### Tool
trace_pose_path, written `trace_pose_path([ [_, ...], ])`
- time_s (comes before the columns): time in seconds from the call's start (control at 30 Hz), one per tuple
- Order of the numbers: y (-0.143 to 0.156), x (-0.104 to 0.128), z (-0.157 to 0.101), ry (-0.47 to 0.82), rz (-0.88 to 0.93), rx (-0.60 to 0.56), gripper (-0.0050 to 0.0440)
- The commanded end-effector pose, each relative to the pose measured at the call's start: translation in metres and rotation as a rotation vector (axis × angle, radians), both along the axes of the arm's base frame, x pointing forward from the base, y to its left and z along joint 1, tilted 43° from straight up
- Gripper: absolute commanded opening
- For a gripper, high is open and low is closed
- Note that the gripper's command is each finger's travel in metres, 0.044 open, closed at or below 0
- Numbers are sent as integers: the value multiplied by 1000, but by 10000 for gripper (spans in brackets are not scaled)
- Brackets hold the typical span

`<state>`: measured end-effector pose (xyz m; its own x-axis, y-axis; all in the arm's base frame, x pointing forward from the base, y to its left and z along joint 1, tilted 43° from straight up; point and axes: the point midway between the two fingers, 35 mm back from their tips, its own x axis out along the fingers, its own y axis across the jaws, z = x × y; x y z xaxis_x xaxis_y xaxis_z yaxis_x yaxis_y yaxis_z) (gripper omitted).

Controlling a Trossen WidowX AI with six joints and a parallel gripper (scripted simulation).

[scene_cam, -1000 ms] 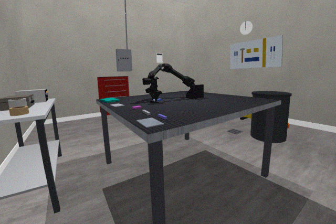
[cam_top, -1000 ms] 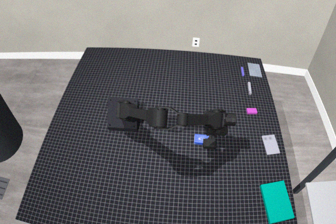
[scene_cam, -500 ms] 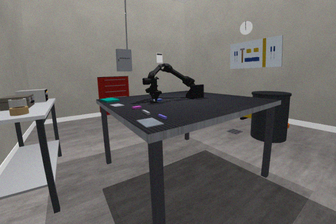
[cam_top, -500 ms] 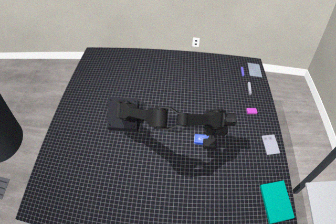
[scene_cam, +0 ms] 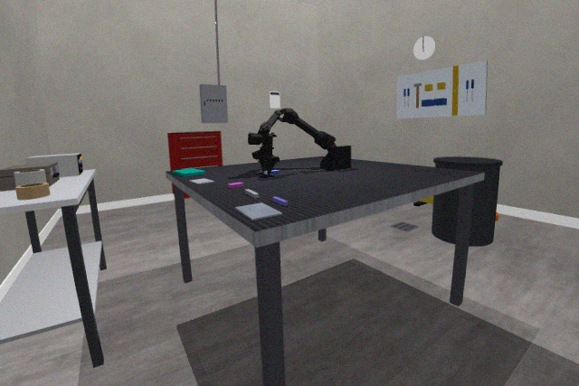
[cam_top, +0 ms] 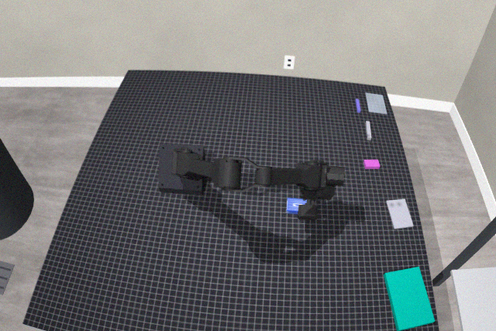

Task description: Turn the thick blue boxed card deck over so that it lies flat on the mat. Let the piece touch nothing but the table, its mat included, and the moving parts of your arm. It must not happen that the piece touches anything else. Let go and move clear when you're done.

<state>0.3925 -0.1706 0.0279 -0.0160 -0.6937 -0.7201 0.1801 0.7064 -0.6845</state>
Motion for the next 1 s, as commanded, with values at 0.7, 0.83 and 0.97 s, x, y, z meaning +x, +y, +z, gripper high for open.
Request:
trace_pose_path([
  [0.7, 14, -6, 18, -149, 136, -35, 261],
  [0.83, 14, -6, 18, -151, 138, -35, 261],
  [0.97, 14, -7, 18, -160, 146, -37, 261],
])
